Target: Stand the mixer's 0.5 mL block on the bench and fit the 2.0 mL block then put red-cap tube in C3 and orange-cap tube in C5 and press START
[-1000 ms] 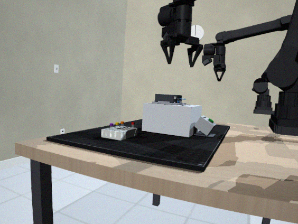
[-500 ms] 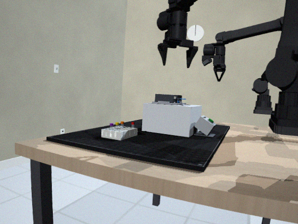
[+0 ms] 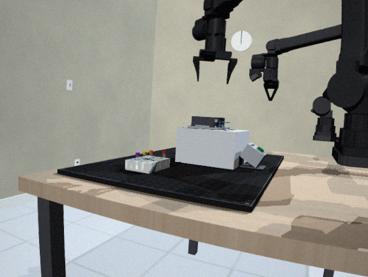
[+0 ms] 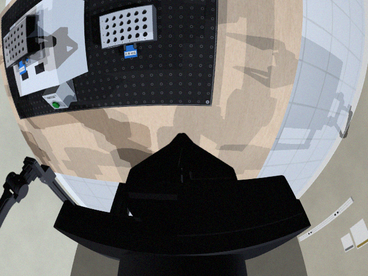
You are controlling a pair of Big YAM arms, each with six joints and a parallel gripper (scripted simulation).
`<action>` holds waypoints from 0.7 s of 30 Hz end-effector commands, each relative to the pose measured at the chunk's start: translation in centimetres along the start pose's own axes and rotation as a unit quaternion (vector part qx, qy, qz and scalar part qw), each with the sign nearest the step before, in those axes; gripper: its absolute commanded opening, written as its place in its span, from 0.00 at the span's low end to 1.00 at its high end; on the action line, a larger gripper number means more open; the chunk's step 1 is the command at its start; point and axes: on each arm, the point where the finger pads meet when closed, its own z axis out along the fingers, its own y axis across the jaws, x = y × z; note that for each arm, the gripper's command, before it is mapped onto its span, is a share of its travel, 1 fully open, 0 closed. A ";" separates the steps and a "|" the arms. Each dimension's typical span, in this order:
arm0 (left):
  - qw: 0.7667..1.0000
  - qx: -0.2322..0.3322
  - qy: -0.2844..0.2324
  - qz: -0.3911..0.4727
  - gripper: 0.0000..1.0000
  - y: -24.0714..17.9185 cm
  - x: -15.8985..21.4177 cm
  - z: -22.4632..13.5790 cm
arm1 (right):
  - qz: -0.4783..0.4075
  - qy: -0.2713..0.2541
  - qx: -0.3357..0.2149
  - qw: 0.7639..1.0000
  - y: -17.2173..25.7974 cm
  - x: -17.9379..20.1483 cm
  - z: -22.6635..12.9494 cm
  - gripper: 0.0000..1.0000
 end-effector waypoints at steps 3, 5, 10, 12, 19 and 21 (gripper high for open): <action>0.997 0.016 0.015 0.073 1.00 0.9 -2.9 1.5 | 0.003 -0.037 0.004 0.999 -0.8 -2.3 -2.3 0.00; 0.996 0.016 0.014 0.090 1.00 1.3 -3.7 1.5 | 0.003 -0.038 0.005 0.999 -0.8 -2.3 -2.4 0.00; 0.993 0.005 0.001 0.114 1.00 1.3 -5.6 0.2 | 0.003 -0.039 0.005 0.999 -0.8 -2.4 -2.5 0.00; 0.990 0.000 -0.005 0.140 1.00 1.3 -7.2 -0.4 | 0.003 -0.040 0.005 0.999 -0.8 -2.5 -2.6 0.00; 0.976 0.019 0.014 0.217 1.00 1.2 -10.3 2.0 | 0.004 -0.044 0.005 0.999 -0.8 -2.7 -2.9 0.00; 0.972 0.024 0.021 0.233 1.00 1.7 -10.6 2.8 | 0.004 -0.045 0.005 0.999 -0.8 -2.7 -3.0 0.00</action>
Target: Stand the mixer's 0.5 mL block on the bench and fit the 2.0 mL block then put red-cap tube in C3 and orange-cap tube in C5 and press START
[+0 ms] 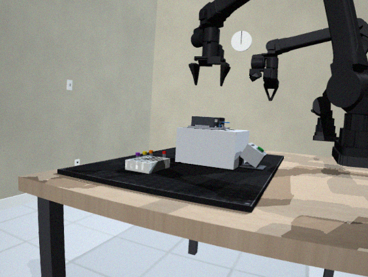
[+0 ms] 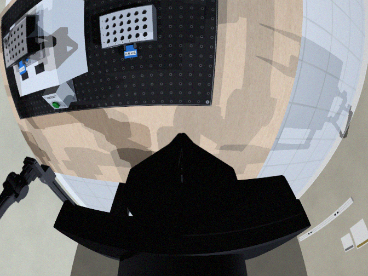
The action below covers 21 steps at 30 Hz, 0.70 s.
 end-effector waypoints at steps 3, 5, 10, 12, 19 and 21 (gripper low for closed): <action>0.998 0.021 0.017 0.056 1.00 1.7 -0.3 4.0 | 0.004 -0.046 0.005 0.999 -0.8 -2.8 -3.1 0.00; 0.998 0.011 0.012 0.056 1.00 1.9 -0.3 3.6 | 0.004 -0.047 0.005 0.999 -0.8 -2.8 -3.1 0.00; 0.999 0.007 0.004 0.044 1.00 2.1 -0.8 5.9 | 0.004 -0.049 0.005 0.999 -0.8 -2.9 -3.3 0.00; 0.999 0.007 0.003 0.044 1.00 1.8 -1.4 7.1 | 0.003 -0.046 0.005 0.999 -0.8 -2.7 -3.1 0.00; 0.999 0.022 0.013 0.043 1.00 0.2 -2.1 9.0 | 0.002 -0.032 0.004 0.999 -0.6 -1.9 -2.0 0.00; 0.999 0.022 0.013 0.043 1.00 0.2 -2.1 9.0 | 0.002 -0.032 0.004 0.999 -0.6 -1.9 -2.0 0.00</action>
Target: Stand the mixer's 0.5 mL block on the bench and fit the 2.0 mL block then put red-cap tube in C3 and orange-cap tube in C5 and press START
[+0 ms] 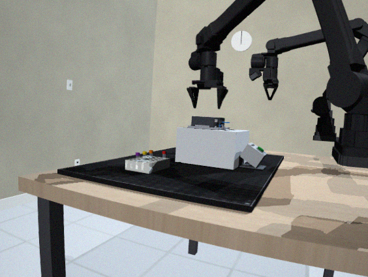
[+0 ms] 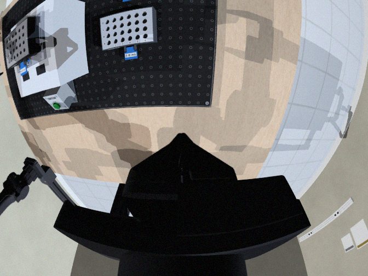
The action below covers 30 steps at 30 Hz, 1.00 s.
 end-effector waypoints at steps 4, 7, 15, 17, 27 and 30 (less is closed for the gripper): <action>1.000 -0.007 -0.008 -0.018 1.00 0.3 -0.1 0.8 | 0.001 -0.021 0.003 1.000 -0.5 -1.2 -1.1 0.00; 1.000 -0.009 -0.010 -0.026 1.00 0.5 0.3 0.9 | 0.001 -0.015 0.002 1.000 -0.4 -0.8 -0.6 0.00; 0.999 -0.021 -0.016 -0.029 1.00 0.9 0.4 0.9 | 0.000 -0.013 0.002 1.000 -0.4 -0.6 -0.4 0.00; 0.999 -0.021 -0.016 -0.029 1.00 0.9 0.4 0.9 | 0.000 -0.013 0.002 1.000 -0.4 -0.6 -0.4 0.00; 1.000 -0.003 -0.004 -0.008 1.00 0.3 -0.9 2.3 | 0.001 -0.033 0.004 0.999 -0.6 -1.8 -2.0 0.00; 1.000 -0.010 -0.008 -0.021 1.00 1.3 -0.7 2.4 | 0.001 -0.035 0.004 0.999 -0.6 -1.9 -2.1 0.00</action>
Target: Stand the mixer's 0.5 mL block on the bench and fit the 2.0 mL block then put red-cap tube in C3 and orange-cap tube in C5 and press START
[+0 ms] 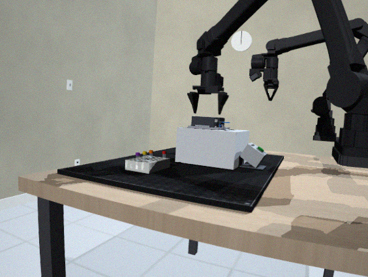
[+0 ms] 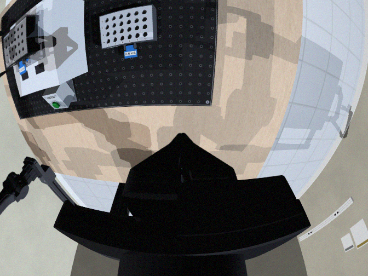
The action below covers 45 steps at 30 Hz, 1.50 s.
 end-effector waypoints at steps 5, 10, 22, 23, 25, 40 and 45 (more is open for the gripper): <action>1.000 -0.019 -0.014 -0.014 1.00 2.4 -0.8 -0.6 | 0.002 -0.040 0.004 0.999 -0.6 -2.2 -2.5 0.00; 0.999 -0.028 -0.019 -0.016 1.00 2.7 -0.5 -1.7 | 0.002 -0.042 0.004 0.999 -0.6 -2.4 -2.7 0.00; 1.000 -0.016 -0.011 -0.005 1.00 0.7 -0.6 -1.4 | 0.002 -0.048 0.005 0.999 -0.7 -2.7 -3.2 0.00; 1.000 -0.017 -0.011 -0.003 1.00 0.5 -0.7 -1.3 | 0.002 -0.048 0.005 0.999 -0.7 -2.7 -3.2 0.00; 1.000 -0.015 -0.010 -0.002 1.00 0.2 -0.7 -1.2 | 0.002 -0.050 0.005 0.999 -0.7 -2.7 -3.3 0.00; 0.999 -0.034 -0.022 -0.013 1.00 2.4 -0.5 -2.7 | 0.001 -0.037 0.004 0.999 -0.5 -2.0 -2.3 0.00; 0.999 -0.036 -0.022 -0.016 1.00 2.7 -0.3 -2.8 | 0.000 -0.027 0.003 1.000 -0.4 -1.3 -1.5 0.00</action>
